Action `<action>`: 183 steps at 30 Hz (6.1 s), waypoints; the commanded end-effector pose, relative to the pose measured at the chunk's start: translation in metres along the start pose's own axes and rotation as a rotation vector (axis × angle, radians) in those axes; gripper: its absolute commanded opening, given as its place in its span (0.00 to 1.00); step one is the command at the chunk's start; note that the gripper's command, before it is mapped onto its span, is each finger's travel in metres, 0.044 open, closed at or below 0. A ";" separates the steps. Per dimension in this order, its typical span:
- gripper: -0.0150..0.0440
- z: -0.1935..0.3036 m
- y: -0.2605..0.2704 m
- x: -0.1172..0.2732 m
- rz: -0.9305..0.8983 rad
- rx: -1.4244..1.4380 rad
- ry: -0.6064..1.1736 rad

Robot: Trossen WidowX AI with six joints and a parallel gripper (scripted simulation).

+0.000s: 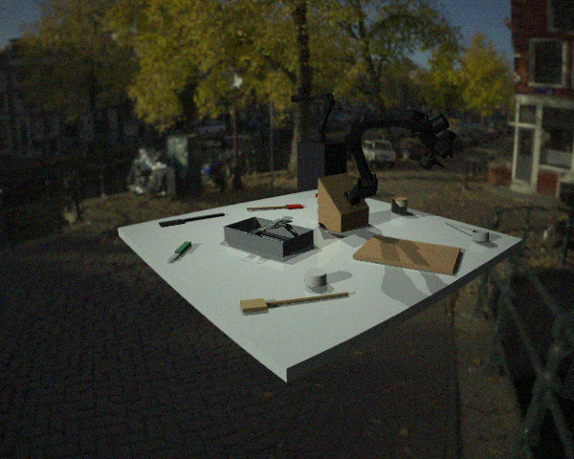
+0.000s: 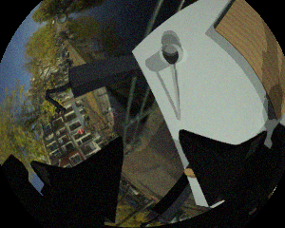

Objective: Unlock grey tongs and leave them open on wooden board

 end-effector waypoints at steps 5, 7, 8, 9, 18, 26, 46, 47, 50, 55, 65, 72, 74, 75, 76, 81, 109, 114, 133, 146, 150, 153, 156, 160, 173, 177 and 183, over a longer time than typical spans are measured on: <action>0.69 -0.043 -0.032 -0.043 0.231 0.028 -0.148; 0.69 -0.057 -0.046 -0.051 0.306 0.035 -0.182; 0.69 -0.064 -0.052 -0.053 0.334 0.037 -0.201; 0.69 -0.071 -0.058 -0.055 0.363 0.037 -0.218; 0.69 -0.130 -0.129 -0.055 0.624 0.013 -0.327; 0.69 -0.172 -0.209 -0.022 0.870 -0.035 -0.372; 0.69 -0.153 -0.430 0.168 1.297 -0.381 -0.342; 0.69 -0.146 -0.439 0.179 1.308 -0.407 -0.341; 0.69 -0.120 -0.465 0.212 1.333 -0.488 -0.341; 0.69 -0.061 -0.502 0.265 1.361 -0.615 -0.329; 0.69 0.024 -0.537 0.310 1.330 -0.758 -0.319; 0.69 0.086 -0.555 0.324 1.262 -0.846 -0.324; 0.69 0.086 -0.556 0.325 1.262 -0.845 -0.324; 0.69 0.084 -0.557 0.327 1.262 -0.845 -0.325; 0.69 0.082 -0.558 0.329 1.262 -0.844 -0.325; 0.69 0.081 -0.559 0.330 1.262 -0.843 -0.325; 0.69 0.089 -0.595 0.320 1.262 -0.843 -0.326; 0.69 0.091 -0.602 0.317 1.262 -0.842 -0.326; 0.69 0.098 -0.630 0.306 1.262 -0.842 -0.327; 0.36 0.099 -0.629 0.307 1.262 -0.841 -0.330; 0.32 0.099 -0.629 0.307 1.262 -0.841 -0.330; 0.22 0.099 -0.629 0.307 1.262 -0.841 -0.330; 0.08 0.099 -0.629 0.307 1.262 -0.841 -0.330; 0.00 0.103 -0.611 0.325 1.264 -0.842 -0.328; 0.00 0.111 -0.571 0.356 1.265 -0.843 -0.324; 0.00 0.111 -0.571 0.355 1.261 -0.842 -0.325; 0.00 0.115 -0.573 0.354 1.167 -0.823 -0.333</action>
Point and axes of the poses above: the point midway between the two fingers, 35 mm back from their tips, its own x axis back along the fingers, its own y axis across the jaws, z = x × y, the point moved 3 cm from there along x, back along the fingers, and after that the axes turned 1 degree about -x, right-handed, at the moved point
